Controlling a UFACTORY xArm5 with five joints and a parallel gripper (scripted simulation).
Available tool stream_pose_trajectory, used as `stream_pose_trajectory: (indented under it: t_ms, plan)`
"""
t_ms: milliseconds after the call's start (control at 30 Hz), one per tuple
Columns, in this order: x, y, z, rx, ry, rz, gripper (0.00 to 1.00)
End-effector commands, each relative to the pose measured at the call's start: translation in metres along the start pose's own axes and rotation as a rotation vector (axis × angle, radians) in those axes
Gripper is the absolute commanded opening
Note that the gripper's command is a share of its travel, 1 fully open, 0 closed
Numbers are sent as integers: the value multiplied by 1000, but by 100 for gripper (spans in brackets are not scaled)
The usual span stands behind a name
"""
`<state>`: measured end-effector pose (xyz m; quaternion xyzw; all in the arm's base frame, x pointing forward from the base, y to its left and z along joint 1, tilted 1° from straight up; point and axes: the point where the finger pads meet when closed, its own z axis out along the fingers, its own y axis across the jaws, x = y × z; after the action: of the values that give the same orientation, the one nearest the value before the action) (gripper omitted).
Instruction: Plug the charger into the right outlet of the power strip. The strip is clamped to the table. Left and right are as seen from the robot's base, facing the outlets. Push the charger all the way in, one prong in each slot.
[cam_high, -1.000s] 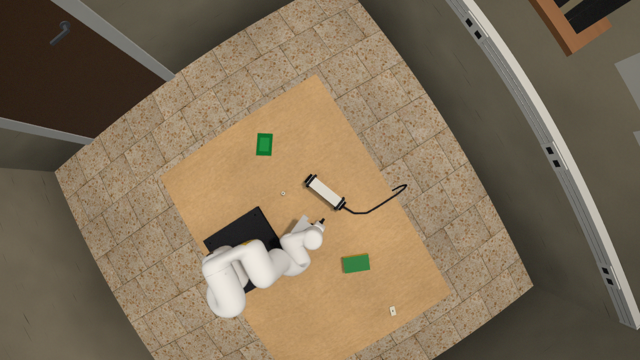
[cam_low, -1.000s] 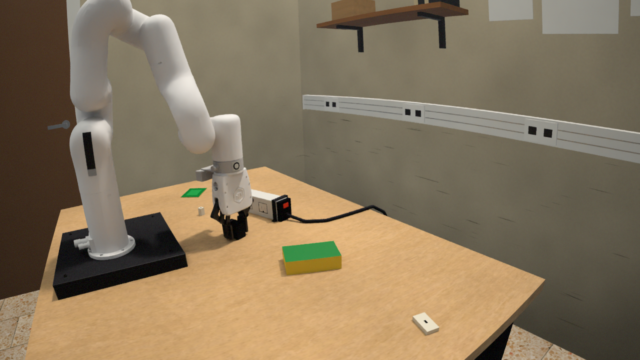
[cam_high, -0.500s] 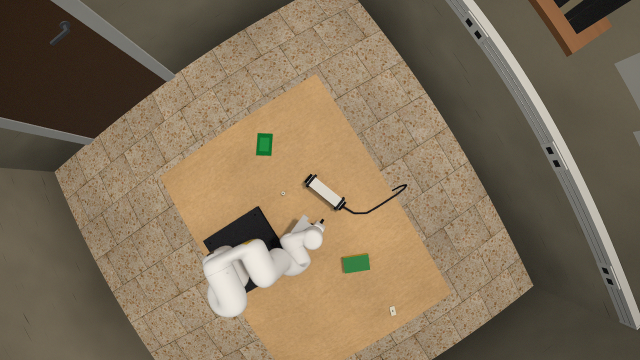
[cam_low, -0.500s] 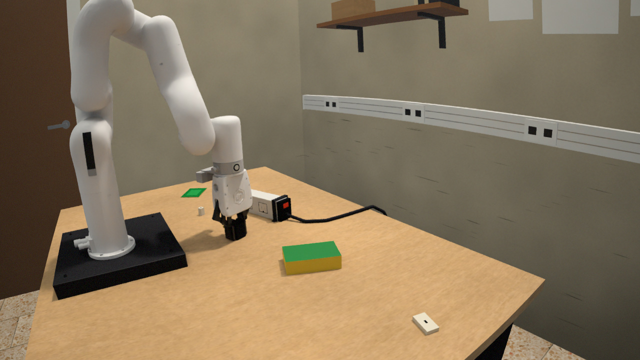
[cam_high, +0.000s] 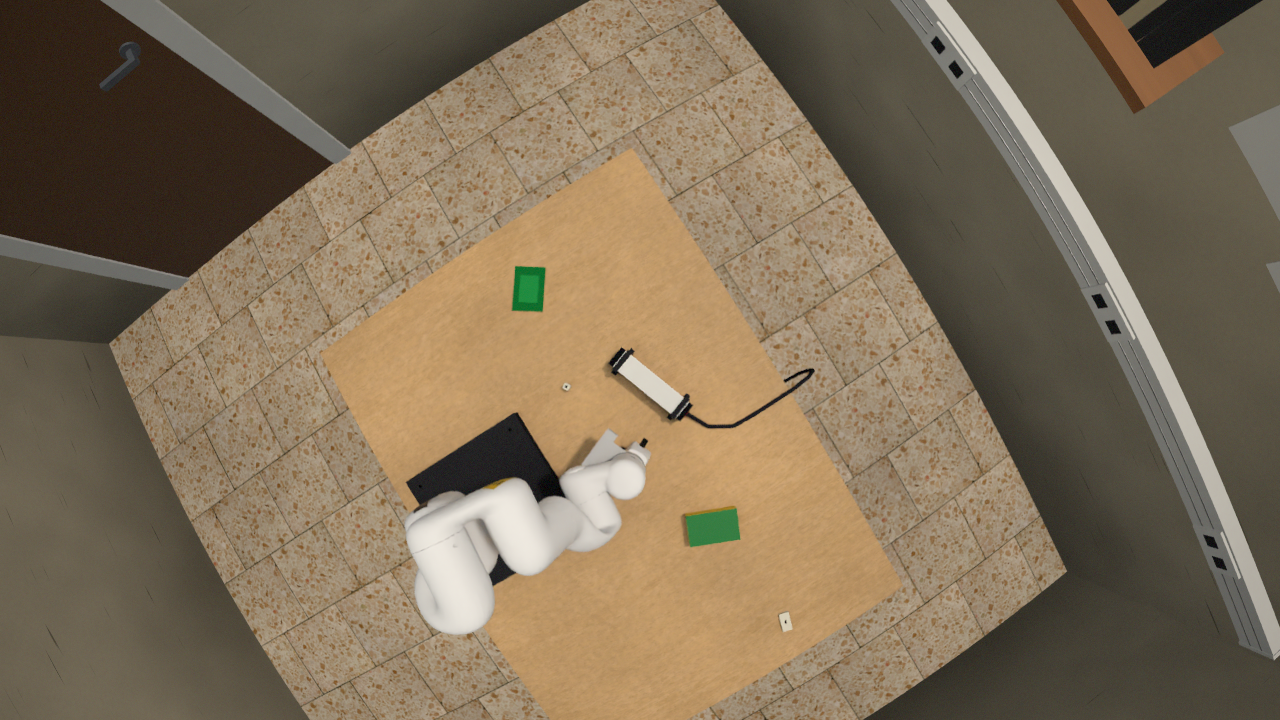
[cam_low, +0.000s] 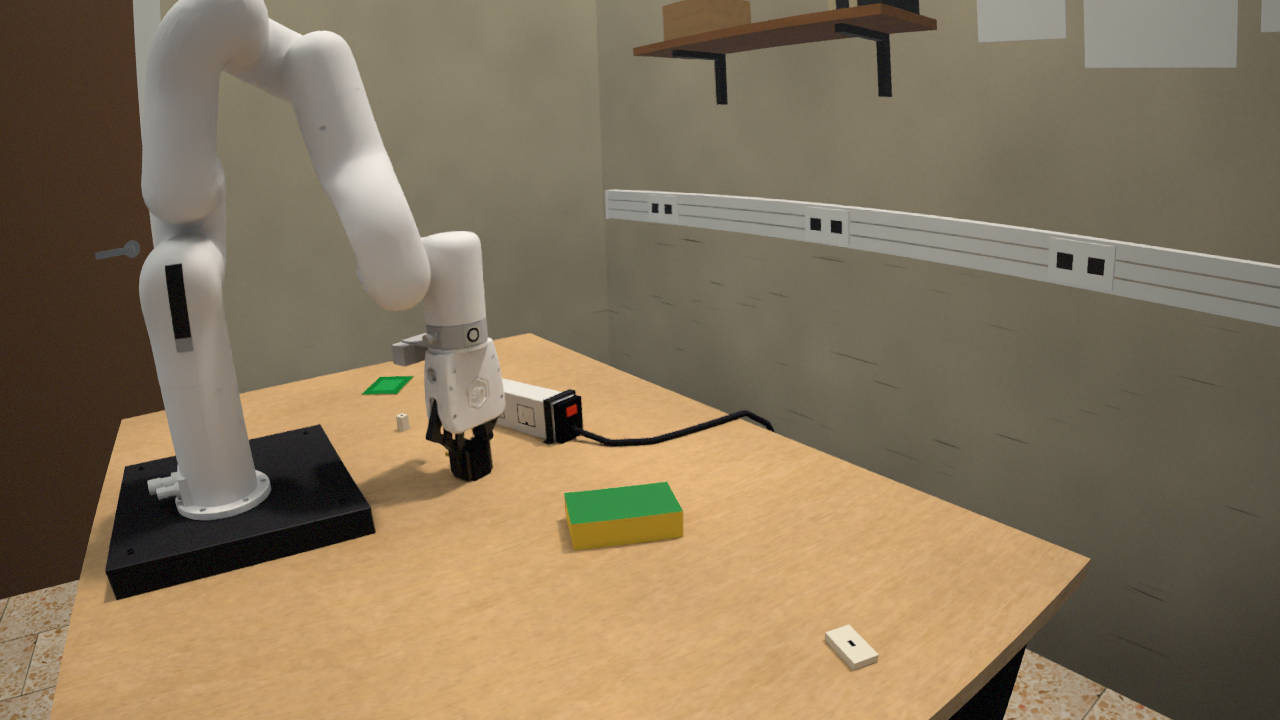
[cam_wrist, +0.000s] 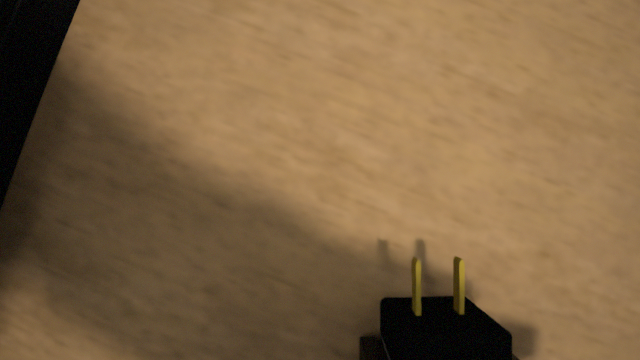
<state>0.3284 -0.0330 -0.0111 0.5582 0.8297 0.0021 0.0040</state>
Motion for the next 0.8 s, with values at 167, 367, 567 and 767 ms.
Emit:
stream_pose_trajectory:
  t_ms: [167, 367, 567, 767]
  plan:
    - [0, 1, -1, -2, -1, 0, 0]
    - [0, 1, -3, -2, -1, 0, 0]
    - [0, 1, -7, -2, -1, 0, 0]
    - [-1, 1, -16, -2, -1, 0, 0]
